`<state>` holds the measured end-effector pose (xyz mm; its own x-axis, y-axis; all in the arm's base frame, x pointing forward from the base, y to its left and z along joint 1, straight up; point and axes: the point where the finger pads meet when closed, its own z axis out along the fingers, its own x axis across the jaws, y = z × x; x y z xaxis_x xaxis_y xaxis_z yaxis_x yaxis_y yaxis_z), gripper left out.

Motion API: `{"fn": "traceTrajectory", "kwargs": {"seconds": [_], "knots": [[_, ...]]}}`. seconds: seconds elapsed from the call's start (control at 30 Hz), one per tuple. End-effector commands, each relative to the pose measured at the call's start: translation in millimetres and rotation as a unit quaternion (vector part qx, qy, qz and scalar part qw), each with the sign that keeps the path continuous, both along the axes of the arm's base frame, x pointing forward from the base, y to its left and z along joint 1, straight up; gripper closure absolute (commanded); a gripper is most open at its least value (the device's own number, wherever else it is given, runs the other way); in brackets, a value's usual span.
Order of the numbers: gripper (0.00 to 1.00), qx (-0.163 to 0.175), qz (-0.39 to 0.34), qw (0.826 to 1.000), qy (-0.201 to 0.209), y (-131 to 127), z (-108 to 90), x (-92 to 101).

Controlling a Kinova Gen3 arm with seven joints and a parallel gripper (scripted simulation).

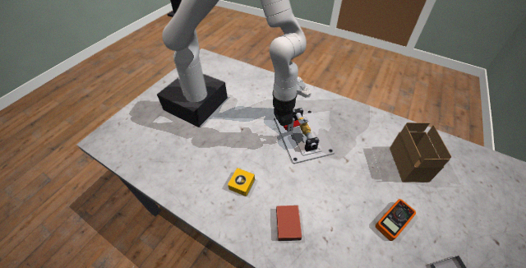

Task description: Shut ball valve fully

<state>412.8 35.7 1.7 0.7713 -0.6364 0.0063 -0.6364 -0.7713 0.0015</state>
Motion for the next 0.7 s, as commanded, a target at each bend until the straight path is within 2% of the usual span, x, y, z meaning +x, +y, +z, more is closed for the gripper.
{"fn": "traceTrajectory", "kwargs": {"seconds": [0.0, 0.67], "knots": [[1.0, 0.005, -0.019, 1.0, 0.006, 7.9, -1.6, -7.9], [1.0, 0.005, -0.068, 0.998, 0.006, 13.0, -1.6, -13.0]]}}
